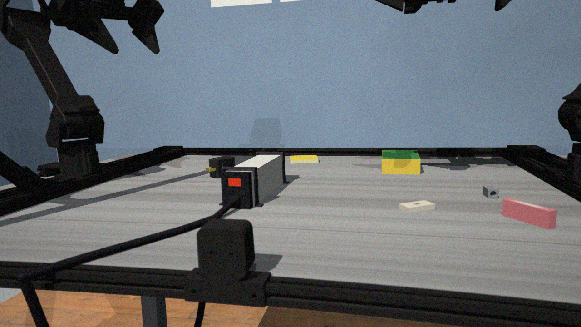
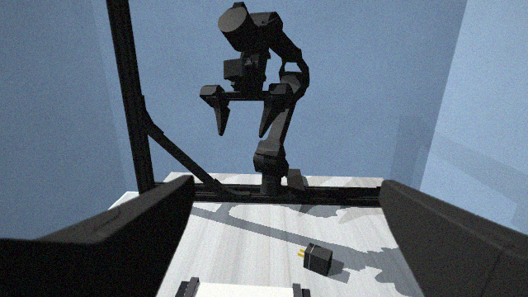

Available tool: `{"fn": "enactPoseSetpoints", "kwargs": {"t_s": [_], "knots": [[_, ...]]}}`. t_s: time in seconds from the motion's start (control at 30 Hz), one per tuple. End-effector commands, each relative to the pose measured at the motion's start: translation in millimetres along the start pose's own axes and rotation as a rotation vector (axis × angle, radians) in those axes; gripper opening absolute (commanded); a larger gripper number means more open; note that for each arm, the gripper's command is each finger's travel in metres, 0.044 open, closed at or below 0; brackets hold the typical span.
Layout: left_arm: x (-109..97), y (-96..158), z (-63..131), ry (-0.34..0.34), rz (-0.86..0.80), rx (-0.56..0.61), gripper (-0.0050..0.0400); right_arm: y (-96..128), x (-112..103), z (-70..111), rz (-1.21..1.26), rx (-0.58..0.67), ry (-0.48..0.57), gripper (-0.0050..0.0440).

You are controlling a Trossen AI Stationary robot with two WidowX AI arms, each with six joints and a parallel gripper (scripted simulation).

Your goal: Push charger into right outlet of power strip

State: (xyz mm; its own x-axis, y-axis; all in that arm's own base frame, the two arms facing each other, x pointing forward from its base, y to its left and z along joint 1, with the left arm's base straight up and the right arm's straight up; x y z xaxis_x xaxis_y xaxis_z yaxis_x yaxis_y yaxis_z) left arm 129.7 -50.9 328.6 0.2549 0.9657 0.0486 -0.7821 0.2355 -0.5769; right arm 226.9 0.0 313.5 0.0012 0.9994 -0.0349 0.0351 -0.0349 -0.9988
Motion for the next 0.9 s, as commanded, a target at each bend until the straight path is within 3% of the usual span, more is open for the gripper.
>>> {"fn": "enactPoseSetpoints", "kwargs": {"t_s": [0.0, 0.63, 0.87], "knots": [[0, -1, 2.8, 0.001, 0.002, -0.011, 0.0400, -5, 0, 0.9, 0.000, -0.015, 0.001, 0.0400], [0, -3, 2.3, 0.001, -0.004, -0.010, 0.0400, -8, -1, 1.8, -0.002, -0.022, 0.000, 0.0400], [4, -10, -8.6, -0.014, -0.099, 0.028, 0.0400, -15, -12, 7.0, 0.002, -0.028, -0.002, 0.0400]]}}
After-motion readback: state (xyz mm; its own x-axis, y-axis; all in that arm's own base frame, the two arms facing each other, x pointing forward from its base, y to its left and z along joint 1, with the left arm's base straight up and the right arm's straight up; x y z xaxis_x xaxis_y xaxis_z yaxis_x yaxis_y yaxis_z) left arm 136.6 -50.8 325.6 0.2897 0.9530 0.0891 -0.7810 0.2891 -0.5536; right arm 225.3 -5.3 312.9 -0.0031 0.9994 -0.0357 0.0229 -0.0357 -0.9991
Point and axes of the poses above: on each arm, the point midway between the two fingers, 35 mm back from their tips, its own z axis back along the fingers, its own x axis across the jaws, y = z × x, the point moved 9 cm from there along z, back along the fingers, and after that the axes turned 2 degrees about z, right-handed, at the moved point
